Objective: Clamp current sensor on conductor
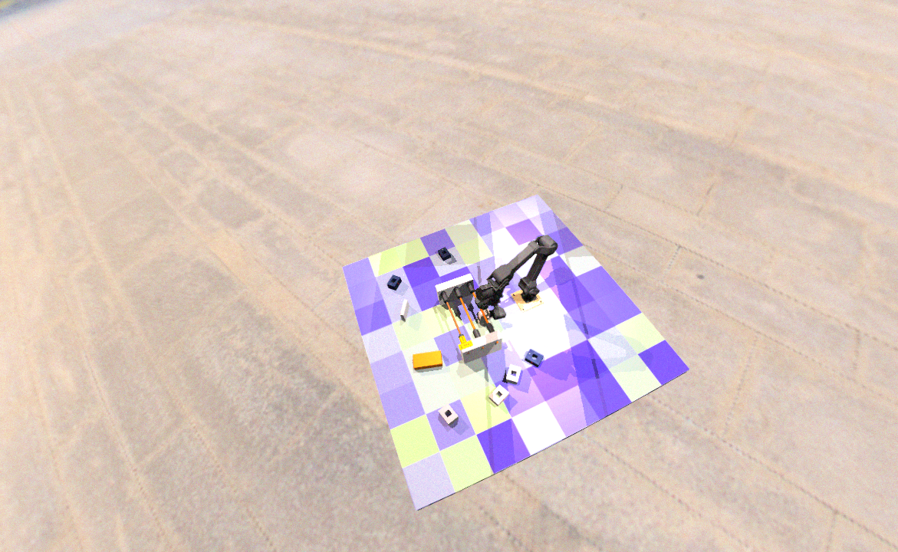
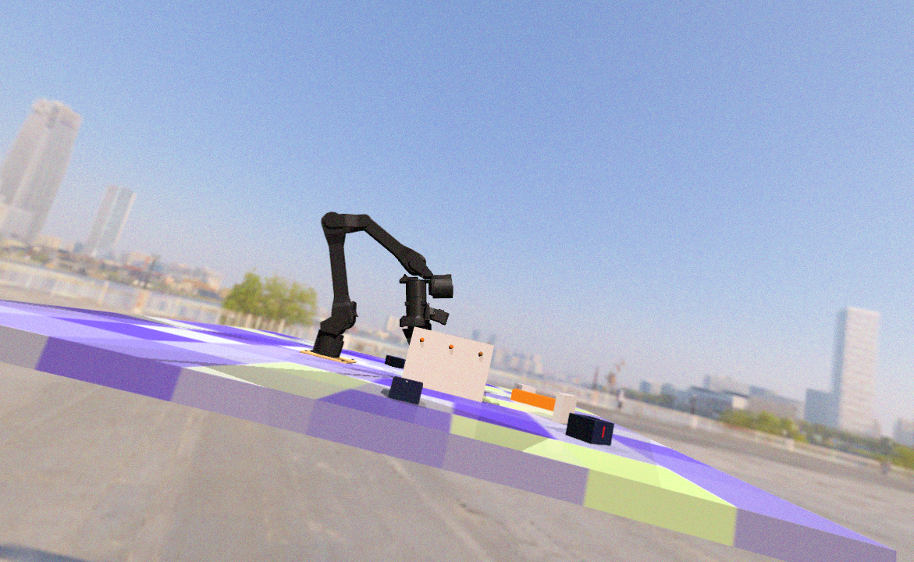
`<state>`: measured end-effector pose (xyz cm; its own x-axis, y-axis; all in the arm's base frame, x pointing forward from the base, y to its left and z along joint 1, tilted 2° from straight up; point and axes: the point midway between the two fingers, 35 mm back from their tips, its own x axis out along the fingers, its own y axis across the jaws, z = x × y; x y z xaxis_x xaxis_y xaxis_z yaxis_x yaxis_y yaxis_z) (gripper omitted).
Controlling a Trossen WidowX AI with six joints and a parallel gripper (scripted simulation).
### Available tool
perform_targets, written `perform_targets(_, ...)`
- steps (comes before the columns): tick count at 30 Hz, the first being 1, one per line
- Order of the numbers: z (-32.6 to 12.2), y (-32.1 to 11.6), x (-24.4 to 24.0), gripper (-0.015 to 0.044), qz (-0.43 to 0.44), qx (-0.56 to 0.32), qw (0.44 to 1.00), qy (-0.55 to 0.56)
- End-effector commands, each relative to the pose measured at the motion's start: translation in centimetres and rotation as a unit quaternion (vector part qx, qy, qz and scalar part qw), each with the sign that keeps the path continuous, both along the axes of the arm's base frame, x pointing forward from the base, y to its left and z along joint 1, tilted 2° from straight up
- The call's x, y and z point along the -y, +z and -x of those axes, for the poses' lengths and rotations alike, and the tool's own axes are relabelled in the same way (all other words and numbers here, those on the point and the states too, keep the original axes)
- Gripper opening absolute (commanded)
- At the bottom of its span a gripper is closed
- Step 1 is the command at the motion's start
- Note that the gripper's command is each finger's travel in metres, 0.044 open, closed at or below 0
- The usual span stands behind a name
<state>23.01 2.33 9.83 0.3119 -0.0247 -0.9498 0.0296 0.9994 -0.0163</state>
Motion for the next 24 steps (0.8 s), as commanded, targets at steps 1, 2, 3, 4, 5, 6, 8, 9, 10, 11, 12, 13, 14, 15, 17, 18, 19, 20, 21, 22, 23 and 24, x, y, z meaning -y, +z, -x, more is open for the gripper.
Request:
perform_targets(1,-0.01,0.06,0.00,0.0229,0.000,0.001,1.000,0.000)
perform_targets(2,-0.01,0.06,0.00,0.0203,0.000,0.001,1.000,0.000)
perform_targets(3,-0.01,0.06,0.00,0.0177,0.000,0.001,1.000,0.000)
perform_targets(4,-0.01,0.06,0.00,0.0151,0.000,0.001,1.000,0.000)
perform_targets(5,-0.01,0.06,0.00,0.0144,0.000,0.001,1.000,0.000)
perform_targets(6,-0.01,0.06,0.00,0.0137,0.000,0.001,1.000,0.000)
perform_targets(8,-0.01,0.06,0.00,0.0124,0.000,0.001,1.000,0.000)
perform_targets(9,-0.01,0.06,0.00,0.0117,0.000,0.001,1.000,0.000)
perform_targets(10,-0.01,0.06,0.00,0.0111,0.000,0.001,1.000,0.000)
perform_targets(11,-0.01,0.06,0.00,0.0104,0.000,0.001,1.000,0.000)
perform_targets(12,-0.01,0.06,0.00,0.0097,0.000,0.001,1.000,0.000)
perform_targets(13,-0.01,0.06,0.00,0.0091,0.000,0.001,1.000,0.000)
perform_targets(14,-0.01,0.06,0.00,0.0084,0.000,0.001,1.000,0.000)
perform_targets(15,-0.01,0.06,0.00,0.0077,0.000,0.001,1.000,0.000)
perform_targets(17,-0.01,0.06,0.00,0.0064,0.000,0.001,1.000,0.000)
perform_targets(18,-0.01,0.10,-0.01,0.0038,0.000,0.000,1.000,0.001)
perform_targets(19,-0.01,0.16,-0.02,0.0011,0.000,-0.001,1.000,0.002)
perform_targets(20,-0.02,0.23,-0.03,0.0000,0.000,-0.002,1.000,0.003)
perform_targets(21,-0.02,0.26,-0.04,0.0000,0.000,-0.003,1.000,0.004)
perform_targets(22,0.05,0.26,-0.04,0.0000,0.000,-0.003,1.000,0.004)
perform_targets(23,0.17,0.27,-0.05,0.0000,0.000,-0.003,1.000,0.004)
perform_targets(24,0.36,0.27,-0.07,0.0000,0.000,-0.003,1.000,0.004)
